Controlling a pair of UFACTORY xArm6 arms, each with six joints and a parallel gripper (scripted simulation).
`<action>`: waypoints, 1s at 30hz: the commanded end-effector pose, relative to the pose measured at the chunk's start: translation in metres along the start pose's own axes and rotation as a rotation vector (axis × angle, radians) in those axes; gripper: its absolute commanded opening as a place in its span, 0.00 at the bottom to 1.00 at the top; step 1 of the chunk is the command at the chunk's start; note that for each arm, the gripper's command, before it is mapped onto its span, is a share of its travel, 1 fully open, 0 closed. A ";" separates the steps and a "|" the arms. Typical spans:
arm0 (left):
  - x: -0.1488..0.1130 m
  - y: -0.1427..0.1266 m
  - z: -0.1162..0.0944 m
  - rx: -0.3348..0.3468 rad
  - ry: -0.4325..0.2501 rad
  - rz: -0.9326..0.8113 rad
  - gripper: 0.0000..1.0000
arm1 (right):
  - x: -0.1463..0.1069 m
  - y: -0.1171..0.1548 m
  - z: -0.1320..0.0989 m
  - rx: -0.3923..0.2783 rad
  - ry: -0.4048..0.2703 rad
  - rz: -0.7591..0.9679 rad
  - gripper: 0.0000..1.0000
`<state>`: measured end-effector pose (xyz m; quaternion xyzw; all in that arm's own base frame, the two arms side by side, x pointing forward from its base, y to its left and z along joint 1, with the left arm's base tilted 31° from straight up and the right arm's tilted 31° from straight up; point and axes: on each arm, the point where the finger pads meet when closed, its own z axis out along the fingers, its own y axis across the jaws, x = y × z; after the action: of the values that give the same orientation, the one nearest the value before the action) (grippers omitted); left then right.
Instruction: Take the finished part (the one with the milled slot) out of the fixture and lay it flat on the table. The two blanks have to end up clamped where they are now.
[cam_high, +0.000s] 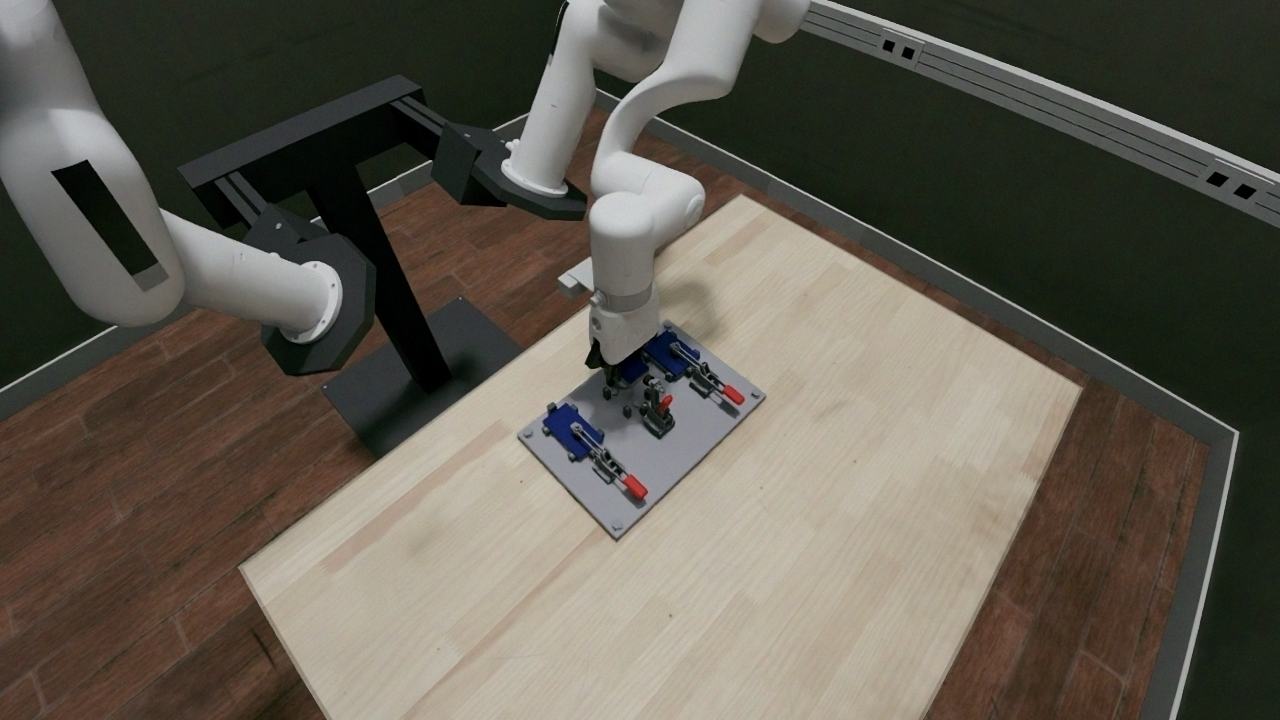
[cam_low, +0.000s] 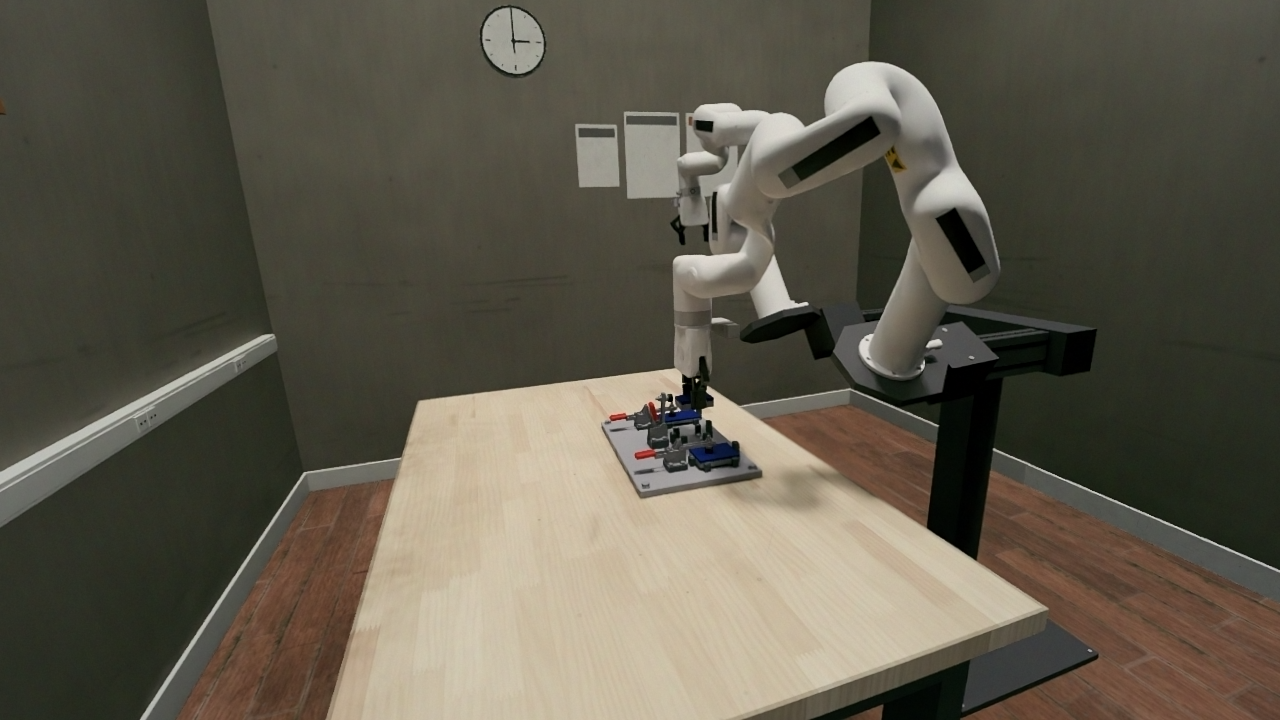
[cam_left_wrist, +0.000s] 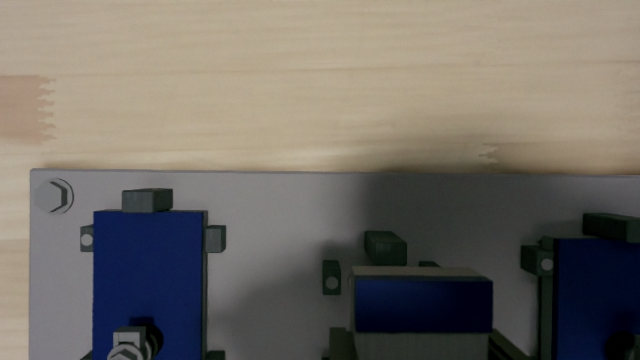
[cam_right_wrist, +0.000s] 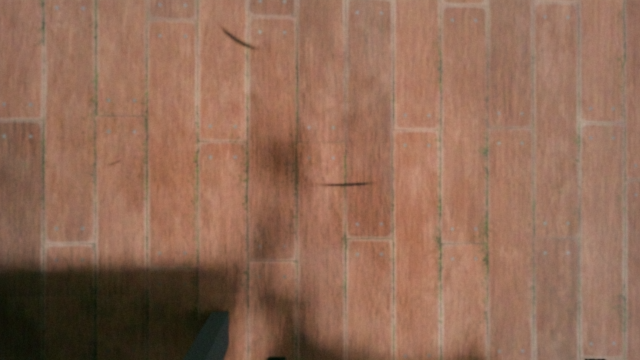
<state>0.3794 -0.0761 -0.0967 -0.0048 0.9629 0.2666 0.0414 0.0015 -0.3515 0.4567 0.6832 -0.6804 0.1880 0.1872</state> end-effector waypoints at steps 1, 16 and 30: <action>-0.002 -0.001 -0.001 0.002 -0.003 -0.001 0.00 | 0.001 0.000 -0.002 0.000 0.004 0.000 1.00; -0.002 0.010 -0.001 0.002 -0.003 -0.001 0.00 | 0.001 0.000 -0.002 0.000 0.004 0.000 1.00; -0.002 0.046 -0.001 0.002 -0.003 -0.001 0.00 | 0.001 0.000 -0.002 0.000 0.004 0.000 1.00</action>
<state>0.3784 -0.0468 -0.0794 -0.0050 0.9628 0.2670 0.0412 0.0015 -0.3515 0.4567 0.6832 -0.6804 0.1880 0.1872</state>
